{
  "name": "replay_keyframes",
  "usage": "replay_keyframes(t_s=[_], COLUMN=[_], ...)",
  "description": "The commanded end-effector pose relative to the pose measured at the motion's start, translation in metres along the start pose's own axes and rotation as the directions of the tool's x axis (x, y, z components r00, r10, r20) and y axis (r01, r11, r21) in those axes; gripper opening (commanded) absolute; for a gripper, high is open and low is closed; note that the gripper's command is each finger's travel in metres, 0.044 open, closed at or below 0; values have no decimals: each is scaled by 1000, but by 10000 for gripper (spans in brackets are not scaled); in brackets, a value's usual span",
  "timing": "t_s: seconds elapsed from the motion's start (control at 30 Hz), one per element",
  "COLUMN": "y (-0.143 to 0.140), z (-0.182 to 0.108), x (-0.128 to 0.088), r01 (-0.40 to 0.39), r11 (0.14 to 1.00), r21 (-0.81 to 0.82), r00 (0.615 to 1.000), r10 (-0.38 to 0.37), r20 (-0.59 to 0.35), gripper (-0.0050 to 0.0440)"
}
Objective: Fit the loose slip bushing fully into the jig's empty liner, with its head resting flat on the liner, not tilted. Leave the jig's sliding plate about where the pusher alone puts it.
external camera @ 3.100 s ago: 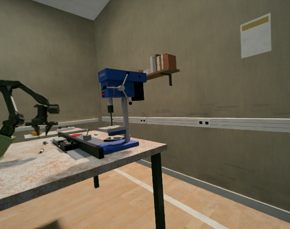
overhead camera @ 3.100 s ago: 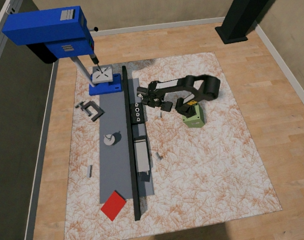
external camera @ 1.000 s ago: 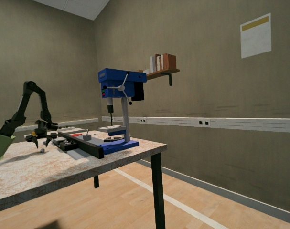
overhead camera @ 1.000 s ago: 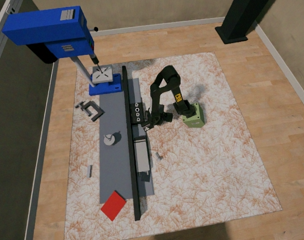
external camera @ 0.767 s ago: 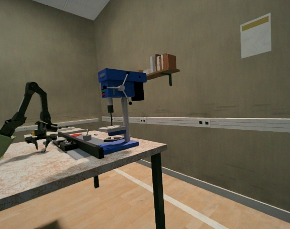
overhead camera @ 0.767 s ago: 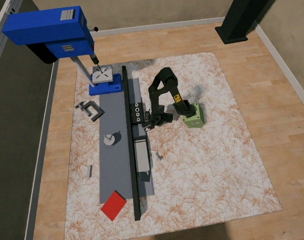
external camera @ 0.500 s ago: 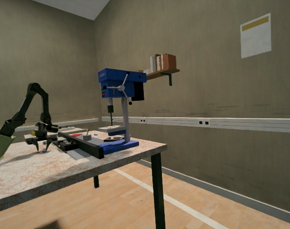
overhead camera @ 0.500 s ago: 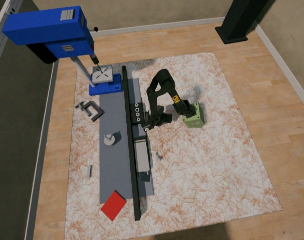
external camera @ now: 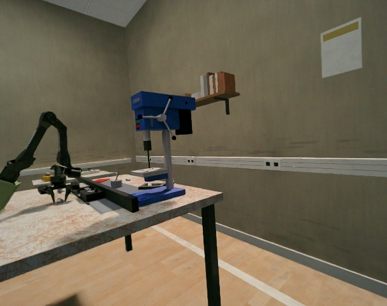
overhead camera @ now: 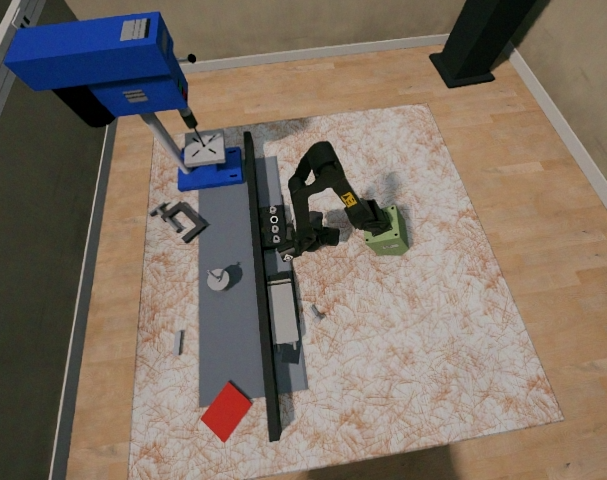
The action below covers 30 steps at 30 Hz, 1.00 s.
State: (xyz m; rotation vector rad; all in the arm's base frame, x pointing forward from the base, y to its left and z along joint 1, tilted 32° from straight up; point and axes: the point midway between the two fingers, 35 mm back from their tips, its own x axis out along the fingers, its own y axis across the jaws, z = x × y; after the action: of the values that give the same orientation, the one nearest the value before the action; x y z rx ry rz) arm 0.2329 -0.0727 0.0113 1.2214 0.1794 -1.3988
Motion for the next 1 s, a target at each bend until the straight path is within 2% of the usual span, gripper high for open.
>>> replay_keyframes(t_s=[0.0, 0.07, 0.17, 0.5, 0.6, 0.97], y=[1, 0, 2, 2, 2, 2], z=[-1, 0, 0, 0, 0, 1], x=[1, 1, -1, -1, -1, -1], r01=[0, 0, -6, -6, -6, -8], r11=[1000, 1000, 1000, 1000, 1000, 1000], r21=[1, 0, 6, 6, 6, 9], r00=[1000, 1000, 1000, 1000, 1000, 1000], r10=[0, 0, 6, 6, 6, 8], r20=[-3, -2, -4, -4, -4, -15], gripper=[233, 233, 173, 173, 113, 112])
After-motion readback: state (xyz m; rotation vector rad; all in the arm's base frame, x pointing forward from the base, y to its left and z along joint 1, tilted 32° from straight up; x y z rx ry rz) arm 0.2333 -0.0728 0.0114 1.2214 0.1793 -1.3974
